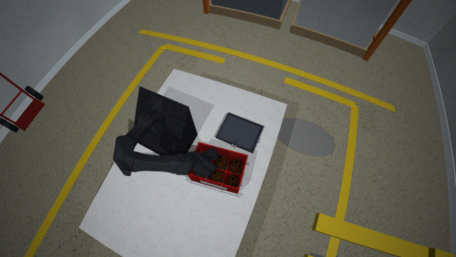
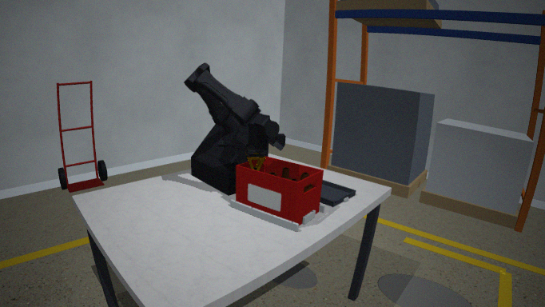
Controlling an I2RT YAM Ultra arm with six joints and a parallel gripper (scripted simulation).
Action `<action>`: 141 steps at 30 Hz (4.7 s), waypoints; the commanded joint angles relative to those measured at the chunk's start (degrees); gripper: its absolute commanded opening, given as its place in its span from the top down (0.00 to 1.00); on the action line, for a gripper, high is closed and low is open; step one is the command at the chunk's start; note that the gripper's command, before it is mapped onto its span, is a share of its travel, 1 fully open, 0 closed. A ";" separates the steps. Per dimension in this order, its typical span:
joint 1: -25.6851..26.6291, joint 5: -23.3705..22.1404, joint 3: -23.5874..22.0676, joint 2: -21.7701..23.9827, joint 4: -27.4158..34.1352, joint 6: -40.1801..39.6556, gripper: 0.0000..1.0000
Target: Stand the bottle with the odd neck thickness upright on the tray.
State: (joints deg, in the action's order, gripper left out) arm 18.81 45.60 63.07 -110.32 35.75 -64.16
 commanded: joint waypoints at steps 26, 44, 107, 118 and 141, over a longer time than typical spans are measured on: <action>-0.66 -0.70 -0.23 -0.49 0.06 -0.17 1.00; -0.66 -0.70 -0.23 -0.49 0.06 -0.17 1.00; -2.92 -0.47 2.57 2.48 5.10 2.94 0.39; -6.37 -0.09 5.53 4.03 12.90 7.68 0.39; -10.87 -0.41 10.73 4.70 23.81 14.40 0.39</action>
State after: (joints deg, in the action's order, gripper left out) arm 9.28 45.74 72.47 -107.09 58.00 -50.50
